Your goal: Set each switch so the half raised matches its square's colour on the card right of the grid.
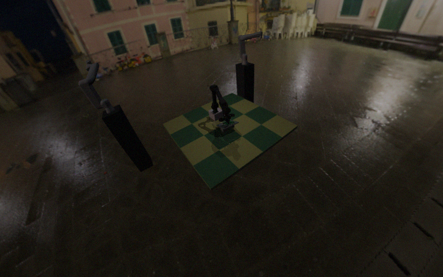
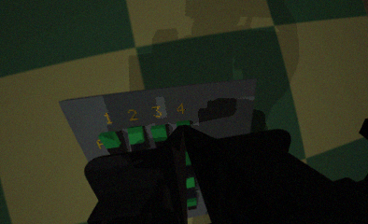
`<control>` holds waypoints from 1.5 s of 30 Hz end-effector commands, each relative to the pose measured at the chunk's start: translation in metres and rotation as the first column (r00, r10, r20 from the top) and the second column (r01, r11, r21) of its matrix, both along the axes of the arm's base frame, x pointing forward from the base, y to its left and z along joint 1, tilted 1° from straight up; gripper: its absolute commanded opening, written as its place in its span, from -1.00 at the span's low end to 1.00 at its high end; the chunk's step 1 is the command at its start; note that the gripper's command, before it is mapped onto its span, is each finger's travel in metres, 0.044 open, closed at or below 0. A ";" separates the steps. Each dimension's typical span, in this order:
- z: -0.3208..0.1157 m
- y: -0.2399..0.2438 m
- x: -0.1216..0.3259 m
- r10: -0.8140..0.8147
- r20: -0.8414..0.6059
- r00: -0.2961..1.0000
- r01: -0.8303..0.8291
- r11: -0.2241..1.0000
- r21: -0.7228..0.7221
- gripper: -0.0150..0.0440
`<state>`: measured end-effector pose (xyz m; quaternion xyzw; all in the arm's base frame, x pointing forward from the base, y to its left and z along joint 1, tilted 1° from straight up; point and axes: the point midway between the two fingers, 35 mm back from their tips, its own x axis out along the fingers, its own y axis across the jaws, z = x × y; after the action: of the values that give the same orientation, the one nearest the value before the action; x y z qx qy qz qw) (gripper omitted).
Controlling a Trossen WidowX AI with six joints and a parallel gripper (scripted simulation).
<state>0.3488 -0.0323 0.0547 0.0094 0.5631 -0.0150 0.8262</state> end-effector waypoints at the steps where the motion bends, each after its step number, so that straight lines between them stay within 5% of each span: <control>1: -0.001 -0.001 0.000 -0.001 -0.001 1.000 0.001 1.000 -0.006 -0.49; 8: -0.002 -0.001 0.000 -0.001 -0.001 1.000 0.001 1.000 -0.006 -0.49; 14: 0.055 0.000 -0.024 -0.001 0.022 1.000 0.001 1.000 -0.007 -0.49; 20: 0.057 0.000 -0.027 0.000 0.023 1.000 0.000 1.000 -0.007 -0.49; 31: 0.012 0.004 -0.135 0.000 0.013 1.000 0.000 1.000 -0.007 -0.49; 45: -0.022 0.003 -0.123 -0.001 -0.012 1.000 0.000 1.000 -0.006 -0.49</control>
<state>0.2243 -0.0292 0.0372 0.0070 0.5691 -0.0175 0.8221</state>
